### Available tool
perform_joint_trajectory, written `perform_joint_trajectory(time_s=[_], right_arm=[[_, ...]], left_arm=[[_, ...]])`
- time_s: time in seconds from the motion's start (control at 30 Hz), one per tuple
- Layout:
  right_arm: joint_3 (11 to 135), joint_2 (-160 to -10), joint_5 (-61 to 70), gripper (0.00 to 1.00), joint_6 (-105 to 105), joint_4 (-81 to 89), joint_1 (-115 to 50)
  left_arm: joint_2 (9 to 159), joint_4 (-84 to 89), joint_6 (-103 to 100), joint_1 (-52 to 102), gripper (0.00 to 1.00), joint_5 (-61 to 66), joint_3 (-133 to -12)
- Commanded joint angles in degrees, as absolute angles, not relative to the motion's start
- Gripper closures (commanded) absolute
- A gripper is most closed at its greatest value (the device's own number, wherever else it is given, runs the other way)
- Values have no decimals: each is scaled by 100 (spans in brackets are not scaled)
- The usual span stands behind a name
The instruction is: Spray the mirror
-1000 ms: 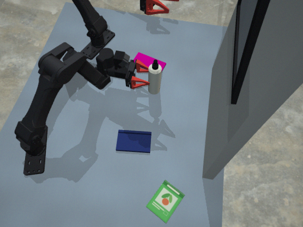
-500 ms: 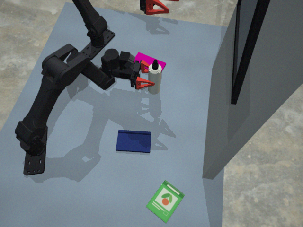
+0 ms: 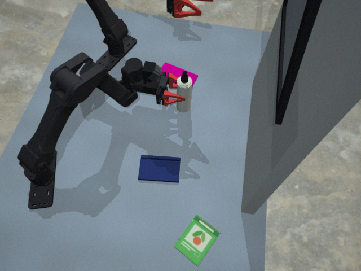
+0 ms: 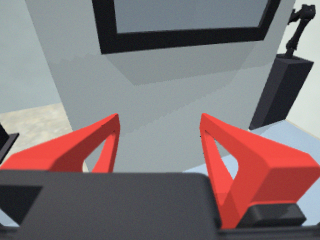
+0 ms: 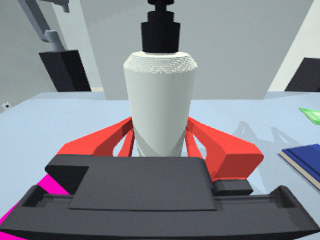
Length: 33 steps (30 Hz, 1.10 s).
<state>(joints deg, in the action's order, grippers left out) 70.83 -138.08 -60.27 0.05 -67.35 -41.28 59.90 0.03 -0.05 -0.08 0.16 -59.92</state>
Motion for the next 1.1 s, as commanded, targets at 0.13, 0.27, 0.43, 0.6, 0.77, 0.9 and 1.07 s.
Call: perform_joint_trajectory(time_s=[0.13, 0.27, 0.43, 0.6, 0.77, 0.9, 1.07], right_arm=[[7300, -13599, -6026, 100, 24, -6580, -4106], [7143, -13502, -6021, 100, 25, -6471, -4078], [7057, -13409, -6018, 100, 27, -6395, -4073], [7110, -13247, -6022, 100, 35, -6263, -4094], [7218, -13078, -6012, 100, 40, -6139, -4060], [7272, -12957, -6005, 100, 44, -6023, -4069], [7286, -12791, -5951, 100, -104, -6275, -4032]], left_arm=[[6050, -32, 37, -4, 33, -22, -6195], [6050, -32, 37, -4, 33, -22, -6195], [6050, -32, 37, -4, 33, -22, -6195], [6050, -32, 37, -4, 33, -22, -6195], [6050, -32, 37, -4, 33, -22, -6195], [6050, -32, 37, -4, 33, -22, -6195], [6050, -32, 37, -4, 33, -22, -6195]])
